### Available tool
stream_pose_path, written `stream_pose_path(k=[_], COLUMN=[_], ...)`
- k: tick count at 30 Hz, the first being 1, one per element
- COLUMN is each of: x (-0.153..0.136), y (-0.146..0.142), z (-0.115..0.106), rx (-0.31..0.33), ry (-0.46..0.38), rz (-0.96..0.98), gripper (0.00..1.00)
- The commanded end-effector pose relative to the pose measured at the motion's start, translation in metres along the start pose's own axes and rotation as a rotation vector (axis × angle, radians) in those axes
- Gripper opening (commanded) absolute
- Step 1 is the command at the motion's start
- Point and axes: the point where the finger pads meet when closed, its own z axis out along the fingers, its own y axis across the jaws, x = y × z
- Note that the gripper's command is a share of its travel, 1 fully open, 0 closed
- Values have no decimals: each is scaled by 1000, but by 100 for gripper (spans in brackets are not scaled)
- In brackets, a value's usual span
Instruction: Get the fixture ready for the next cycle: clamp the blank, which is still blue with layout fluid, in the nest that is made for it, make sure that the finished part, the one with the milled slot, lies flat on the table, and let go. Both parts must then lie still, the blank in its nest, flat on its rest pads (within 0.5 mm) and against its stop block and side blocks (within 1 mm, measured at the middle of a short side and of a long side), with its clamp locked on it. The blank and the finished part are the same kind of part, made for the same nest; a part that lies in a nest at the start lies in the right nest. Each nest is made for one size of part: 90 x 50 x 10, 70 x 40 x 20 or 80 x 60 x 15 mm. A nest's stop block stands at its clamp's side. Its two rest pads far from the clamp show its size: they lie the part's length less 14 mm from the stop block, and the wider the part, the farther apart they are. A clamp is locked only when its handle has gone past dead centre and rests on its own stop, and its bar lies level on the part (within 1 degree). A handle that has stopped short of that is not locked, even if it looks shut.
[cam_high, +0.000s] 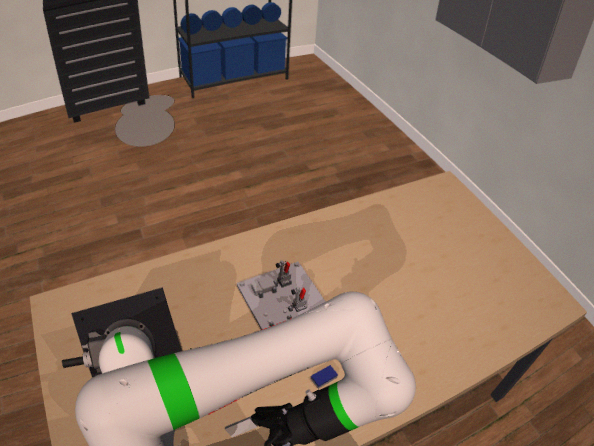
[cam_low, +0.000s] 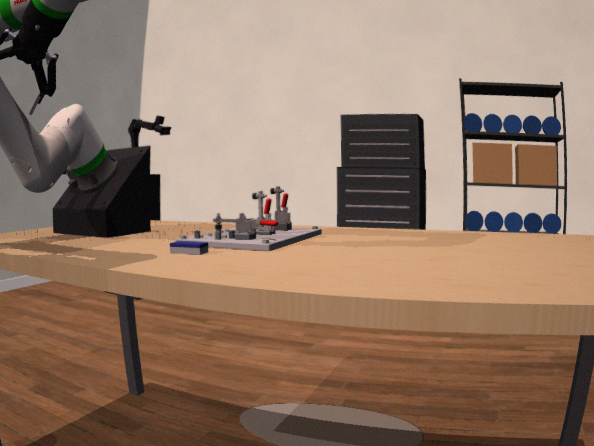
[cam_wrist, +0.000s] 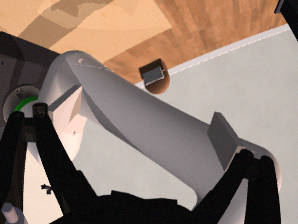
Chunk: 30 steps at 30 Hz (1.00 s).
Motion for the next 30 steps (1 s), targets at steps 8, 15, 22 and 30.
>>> stream_pose_path(k=[8,15,22,30], x=[0,0,17,35], y=[0,0,-45,-141], z=[0,0,-20,-58], rx=[0,0,5,22], ry=[0,0,87,273], rz=[0,0,-35,-121], gripper=[100,100,100,100])
